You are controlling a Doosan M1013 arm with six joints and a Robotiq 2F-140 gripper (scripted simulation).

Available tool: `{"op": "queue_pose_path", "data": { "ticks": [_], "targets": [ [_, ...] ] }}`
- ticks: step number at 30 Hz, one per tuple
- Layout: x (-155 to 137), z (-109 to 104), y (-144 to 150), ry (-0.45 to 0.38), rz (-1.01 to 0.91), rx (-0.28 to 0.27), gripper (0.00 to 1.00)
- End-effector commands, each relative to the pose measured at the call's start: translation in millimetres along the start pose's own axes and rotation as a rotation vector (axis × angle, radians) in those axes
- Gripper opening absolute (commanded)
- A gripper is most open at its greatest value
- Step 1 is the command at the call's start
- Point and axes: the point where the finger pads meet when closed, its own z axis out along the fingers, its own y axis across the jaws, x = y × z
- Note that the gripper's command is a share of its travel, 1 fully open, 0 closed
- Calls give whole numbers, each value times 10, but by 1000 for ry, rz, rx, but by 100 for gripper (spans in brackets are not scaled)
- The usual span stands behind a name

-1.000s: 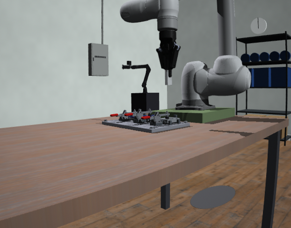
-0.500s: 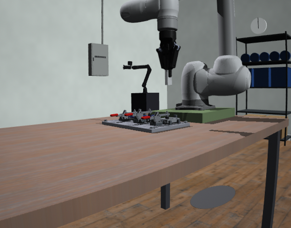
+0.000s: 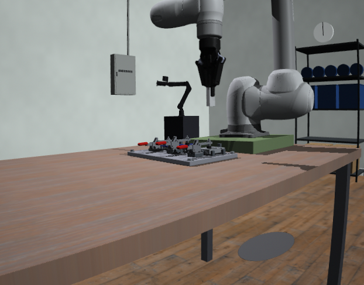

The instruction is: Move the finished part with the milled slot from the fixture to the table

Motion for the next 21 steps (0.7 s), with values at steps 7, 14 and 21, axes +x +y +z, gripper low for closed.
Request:
{"op": "queue_pose_path", "data": {
  "ticks": [7, 14, 21],
  "targets": [
    [0, 0, 0, 0, 0, 0, 0],
    [0, 0, 0, 0, 0, 0, 58],
    [0, 0, 0, 0, 0, 0, 58]
  ]
}}
